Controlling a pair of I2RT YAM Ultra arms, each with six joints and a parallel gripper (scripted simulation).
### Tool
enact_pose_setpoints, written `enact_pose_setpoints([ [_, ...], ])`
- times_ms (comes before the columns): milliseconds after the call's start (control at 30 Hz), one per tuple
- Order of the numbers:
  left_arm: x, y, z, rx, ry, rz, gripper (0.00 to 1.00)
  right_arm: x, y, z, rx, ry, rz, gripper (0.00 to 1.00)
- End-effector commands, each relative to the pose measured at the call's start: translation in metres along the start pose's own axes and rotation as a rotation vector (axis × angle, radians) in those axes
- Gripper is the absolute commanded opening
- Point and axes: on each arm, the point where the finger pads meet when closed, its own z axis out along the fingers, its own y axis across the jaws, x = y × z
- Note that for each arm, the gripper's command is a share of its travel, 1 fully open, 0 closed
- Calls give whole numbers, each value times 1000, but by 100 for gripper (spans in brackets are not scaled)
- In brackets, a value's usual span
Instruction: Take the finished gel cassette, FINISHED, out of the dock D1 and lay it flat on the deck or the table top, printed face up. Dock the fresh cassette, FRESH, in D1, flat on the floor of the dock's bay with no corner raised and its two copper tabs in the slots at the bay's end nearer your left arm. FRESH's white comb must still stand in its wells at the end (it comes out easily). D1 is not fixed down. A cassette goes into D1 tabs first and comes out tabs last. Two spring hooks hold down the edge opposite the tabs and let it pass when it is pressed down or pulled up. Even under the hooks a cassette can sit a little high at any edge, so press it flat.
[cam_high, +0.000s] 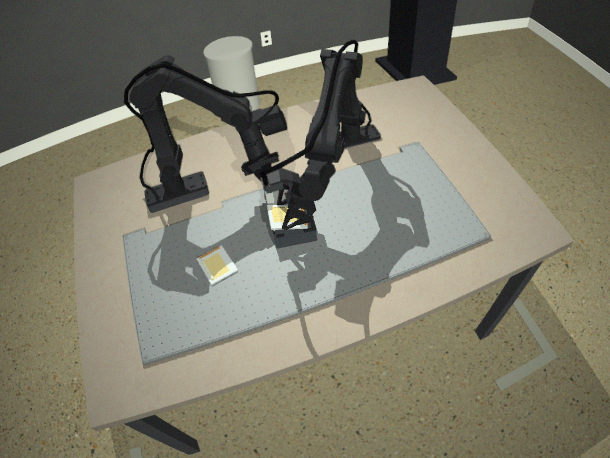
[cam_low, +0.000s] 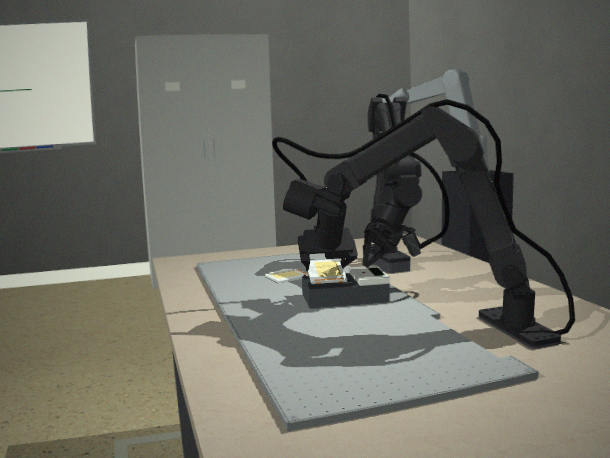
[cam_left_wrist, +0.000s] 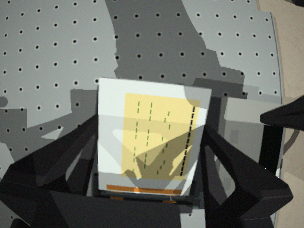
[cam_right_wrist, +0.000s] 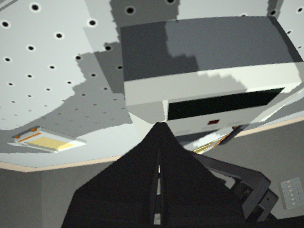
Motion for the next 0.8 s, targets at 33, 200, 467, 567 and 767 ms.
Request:
enact_pose_setpoints([
  [33, -20, 3, -12, -18, -28, 29, 0, -59, 50, 19, -143, -202, -101, 0],
  [200, -20, 3, -12, -18, -28, 29, 0, -59, 50, 19, -143, -202, -101, 0],
  [467, -21, 3, -14, -22, -6, 29, 0, -59, 50, 19, -143, -202, -101, 0],
  [567, -22, 4, -16, -22, -6, 29, 0, -59, 50, 19, -143, -202, -101, 0],
  [767, -22, 4, -16, -22, -6, 29, 0, -59, 50, 19, -143, -202, -101, 0],
])
